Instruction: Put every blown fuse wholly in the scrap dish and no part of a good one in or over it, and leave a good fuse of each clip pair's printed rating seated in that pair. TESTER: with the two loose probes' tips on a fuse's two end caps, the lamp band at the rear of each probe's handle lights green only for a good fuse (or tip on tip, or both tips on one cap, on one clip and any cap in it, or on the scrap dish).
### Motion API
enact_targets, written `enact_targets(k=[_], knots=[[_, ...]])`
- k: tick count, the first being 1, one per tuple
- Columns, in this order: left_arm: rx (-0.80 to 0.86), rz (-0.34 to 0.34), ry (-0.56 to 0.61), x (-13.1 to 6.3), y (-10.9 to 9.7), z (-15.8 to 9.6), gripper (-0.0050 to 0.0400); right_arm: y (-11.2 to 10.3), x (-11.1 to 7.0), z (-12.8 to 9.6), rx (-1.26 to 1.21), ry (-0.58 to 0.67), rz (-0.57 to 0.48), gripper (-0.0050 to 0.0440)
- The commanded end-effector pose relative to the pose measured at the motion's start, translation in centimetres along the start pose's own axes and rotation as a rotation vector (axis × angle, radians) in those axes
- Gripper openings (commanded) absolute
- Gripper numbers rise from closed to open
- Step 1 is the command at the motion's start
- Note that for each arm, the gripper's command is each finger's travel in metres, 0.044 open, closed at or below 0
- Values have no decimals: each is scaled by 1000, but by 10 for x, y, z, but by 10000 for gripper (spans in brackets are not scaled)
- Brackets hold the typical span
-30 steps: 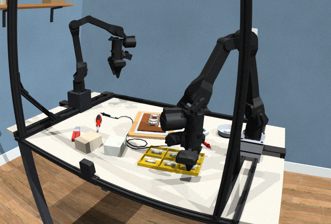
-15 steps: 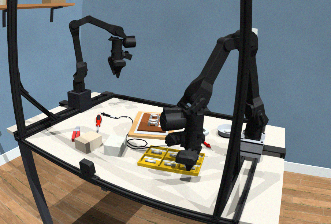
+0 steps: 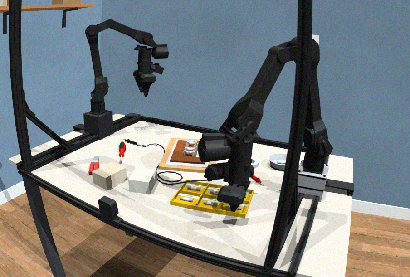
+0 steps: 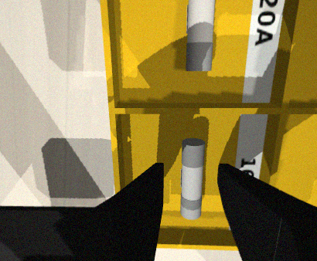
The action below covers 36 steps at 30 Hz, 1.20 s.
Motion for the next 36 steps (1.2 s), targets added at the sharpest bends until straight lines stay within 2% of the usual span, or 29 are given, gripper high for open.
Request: enact_targets(k=[1,12,13,36], knots=[[0,2,-23,-6,1,3,400,1,-1,1,-3,-9,4,132],[0,2,-23,-6,1,3,400,-1,3,-2,-6,4,-10,132],[0,2,-23,-6,1,3,400,-1,3,-2,-6,4,-10,-50],[0,2,-23,-6,1,3,400,-1,3,-2,-6,7,-7,-50]])
Point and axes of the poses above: on each arm, the point midway between the two fingers, 35 mm back from their tips, its own x axis out along the fingers, its own y axis across the jaws, z = x × y, the point moved 4 cm from there along -x, back along the fingers, and after that the axes turned 4 degrees about x, right-handed, at the moved point
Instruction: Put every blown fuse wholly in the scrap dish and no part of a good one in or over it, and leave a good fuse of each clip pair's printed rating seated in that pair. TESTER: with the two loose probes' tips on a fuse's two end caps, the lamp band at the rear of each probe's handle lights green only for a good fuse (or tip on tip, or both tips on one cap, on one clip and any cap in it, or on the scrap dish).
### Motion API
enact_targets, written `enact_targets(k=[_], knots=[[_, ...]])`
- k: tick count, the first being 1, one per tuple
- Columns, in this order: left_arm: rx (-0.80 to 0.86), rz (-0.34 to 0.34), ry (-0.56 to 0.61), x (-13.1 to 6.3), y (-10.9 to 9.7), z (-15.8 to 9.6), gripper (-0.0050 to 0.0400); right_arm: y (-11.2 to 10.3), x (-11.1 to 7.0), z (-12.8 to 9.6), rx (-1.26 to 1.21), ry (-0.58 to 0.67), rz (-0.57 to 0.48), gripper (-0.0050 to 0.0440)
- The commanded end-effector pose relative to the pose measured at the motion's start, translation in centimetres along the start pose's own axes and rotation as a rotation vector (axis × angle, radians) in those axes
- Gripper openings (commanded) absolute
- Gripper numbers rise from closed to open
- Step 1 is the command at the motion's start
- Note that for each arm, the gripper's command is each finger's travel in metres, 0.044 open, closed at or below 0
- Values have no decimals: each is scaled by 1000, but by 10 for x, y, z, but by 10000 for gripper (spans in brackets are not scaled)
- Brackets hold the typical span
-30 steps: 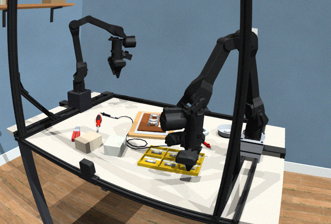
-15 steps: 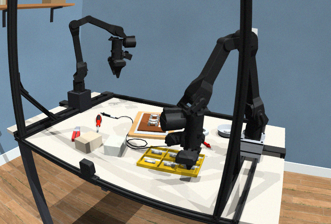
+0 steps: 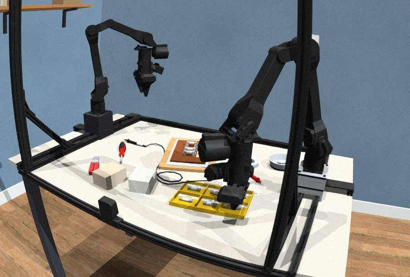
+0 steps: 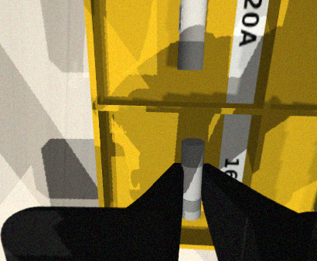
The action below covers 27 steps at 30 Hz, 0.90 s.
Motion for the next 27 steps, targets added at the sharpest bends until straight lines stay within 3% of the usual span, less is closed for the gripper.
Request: enact_targets(k=[1,27], knots=[[0,2,-23,-6,1,3,400,-1,3,-3,-5,11,-6,-50],[0,2,-23,-6,1,3,400,4,-10,4,-5,-18,18,-50]])
Point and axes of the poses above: on each arm, the point midway between the two fingers, 35 mm back from their tips, its own x axis out along the fingers, its own y axis across the jaws, z = x × y, the point moved 4 cm from there along -x, back along the fingers, and after that the axes turned 4 degrees about x, right-handed, at the moved point
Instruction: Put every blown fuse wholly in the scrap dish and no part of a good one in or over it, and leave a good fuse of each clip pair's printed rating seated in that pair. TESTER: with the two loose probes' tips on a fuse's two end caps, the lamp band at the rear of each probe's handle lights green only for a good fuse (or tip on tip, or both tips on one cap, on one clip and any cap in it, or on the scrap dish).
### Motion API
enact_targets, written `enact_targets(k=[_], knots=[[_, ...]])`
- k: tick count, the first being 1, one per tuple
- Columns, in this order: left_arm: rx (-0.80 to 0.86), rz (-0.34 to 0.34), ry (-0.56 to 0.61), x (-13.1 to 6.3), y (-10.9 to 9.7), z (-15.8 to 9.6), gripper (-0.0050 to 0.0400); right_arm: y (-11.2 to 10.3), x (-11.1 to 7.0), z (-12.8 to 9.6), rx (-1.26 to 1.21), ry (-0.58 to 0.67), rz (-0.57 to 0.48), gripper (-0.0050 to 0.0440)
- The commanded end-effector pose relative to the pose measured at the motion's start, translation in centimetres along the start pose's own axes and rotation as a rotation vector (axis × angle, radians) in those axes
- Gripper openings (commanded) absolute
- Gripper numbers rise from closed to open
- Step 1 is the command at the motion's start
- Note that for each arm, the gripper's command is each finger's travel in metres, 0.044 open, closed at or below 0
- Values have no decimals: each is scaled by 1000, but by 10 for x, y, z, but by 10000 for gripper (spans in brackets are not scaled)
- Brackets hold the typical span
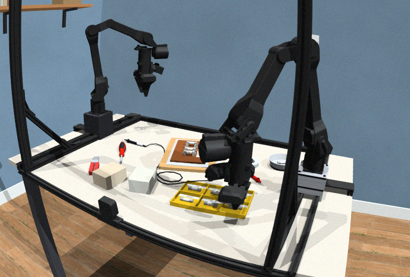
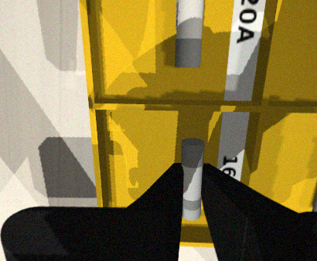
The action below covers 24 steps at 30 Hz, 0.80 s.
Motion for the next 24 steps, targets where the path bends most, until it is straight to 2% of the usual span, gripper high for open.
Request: enact_targets(k=[1,18,19,24], knots=[[0,2,-23,-6,1,3,400,6,-11,6,-5,-30,28,-50],[0,2,-23,-6,1,3,400,6,-16,6,-5,-30,28,-50],[0,2,-23,-6,1,3,400,3,-11,3,-2,-16,15,-50],[0,2,-23,-6,1,3,400,3,-11,3,-2,-16,15,-50]])
Point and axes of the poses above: on each arm, the point midway between the two fingers, 35 mm back from their tips, its own x axis out along the fingers, its own y axis across the jaws, z = x × y, the point moved 4 cm from there along -x, back along the fingers, and after that the axes turned 4 degrees about x, right-handed, at the moved point
